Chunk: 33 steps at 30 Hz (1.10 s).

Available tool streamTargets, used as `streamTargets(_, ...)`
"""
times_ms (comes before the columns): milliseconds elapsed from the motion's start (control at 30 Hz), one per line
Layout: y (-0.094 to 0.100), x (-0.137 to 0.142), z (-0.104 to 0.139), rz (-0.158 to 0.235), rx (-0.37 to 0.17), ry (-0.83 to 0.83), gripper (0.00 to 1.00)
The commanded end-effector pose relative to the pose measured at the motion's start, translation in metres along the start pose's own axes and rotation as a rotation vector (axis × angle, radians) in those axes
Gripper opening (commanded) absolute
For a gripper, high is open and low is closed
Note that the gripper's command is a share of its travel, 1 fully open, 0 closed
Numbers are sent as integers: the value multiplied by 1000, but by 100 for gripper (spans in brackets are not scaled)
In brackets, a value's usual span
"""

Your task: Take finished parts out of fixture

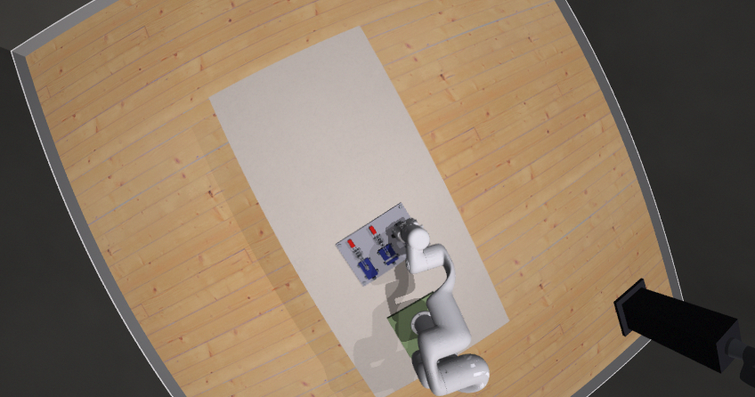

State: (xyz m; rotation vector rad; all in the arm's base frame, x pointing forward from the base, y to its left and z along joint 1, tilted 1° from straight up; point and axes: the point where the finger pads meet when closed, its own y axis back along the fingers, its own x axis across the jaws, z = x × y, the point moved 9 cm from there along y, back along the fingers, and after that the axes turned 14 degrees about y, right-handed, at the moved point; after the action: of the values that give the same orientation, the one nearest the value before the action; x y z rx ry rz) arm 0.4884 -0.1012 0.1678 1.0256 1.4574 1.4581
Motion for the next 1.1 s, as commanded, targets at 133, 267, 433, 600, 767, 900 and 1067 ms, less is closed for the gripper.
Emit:
streamTargets(133,0,0,0,0,0,0,0)
streamTargets(267,0,0,-1,0,0,0,0)
streamTargets(433,0,0,-2,0,0,0,0)
streamTargets(600,0,1,-4,0,0,0,0)
streamTargets(767,0,1,-5,0,0,0,0)
streamTargets(900,0,1,-5,0,0,0,0)
streamTargets(1067,0,1,-5,-1,-1,0,0)
